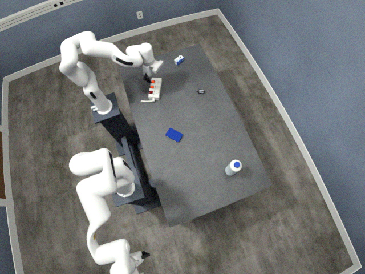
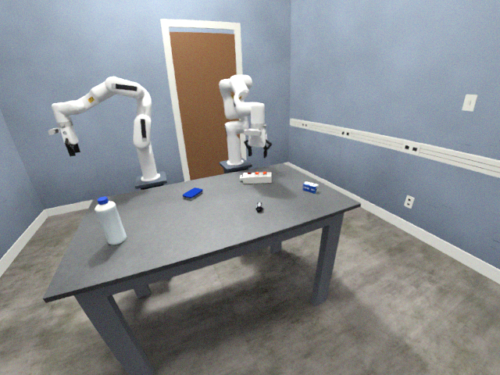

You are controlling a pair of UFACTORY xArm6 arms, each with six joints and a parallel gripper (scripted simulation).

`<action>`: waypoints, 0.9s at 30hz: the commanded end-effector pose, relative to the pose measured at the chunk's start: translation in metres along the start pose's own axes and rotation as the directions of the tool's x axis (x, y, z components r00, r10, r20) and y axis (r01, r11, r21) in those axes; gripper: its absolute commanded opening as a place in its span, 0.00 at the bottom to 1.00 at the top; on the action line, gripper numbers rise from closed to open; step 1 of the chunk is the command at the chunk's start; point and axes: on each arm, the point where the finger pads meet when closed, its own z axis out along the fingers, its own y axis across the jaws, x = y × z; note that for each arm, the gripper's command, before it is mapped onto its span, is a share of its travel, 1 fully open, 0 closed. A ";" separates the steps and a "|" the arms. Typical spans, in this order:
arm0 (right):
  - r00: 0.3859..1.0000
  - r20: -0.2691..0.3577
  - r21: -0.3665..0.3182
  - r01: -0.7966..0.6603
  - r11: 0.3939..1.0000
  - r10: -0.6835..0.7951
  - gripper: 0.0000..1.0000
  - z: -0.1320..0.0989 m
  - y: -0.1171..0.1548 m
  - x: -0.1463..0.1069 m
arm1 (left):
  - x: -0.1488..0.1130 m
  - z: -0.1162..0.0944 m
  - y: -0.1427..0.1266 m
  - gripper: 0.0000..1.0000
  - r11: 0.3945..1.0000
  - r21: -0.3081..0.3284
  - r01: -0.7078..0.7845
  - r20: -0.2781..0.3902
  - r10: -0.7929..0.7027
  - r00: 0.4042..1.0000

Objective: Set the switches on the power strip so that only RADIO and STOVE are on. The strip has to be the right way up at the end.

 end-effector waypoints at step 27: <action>1.000 -0.006 0.000 0.000 1.000 0.000 1.00 -0.002 0.000 0.001 | -0.035 0.041 -0.030 1.00 0.023 -0.020 1.000 -0.008 -1.000 0.023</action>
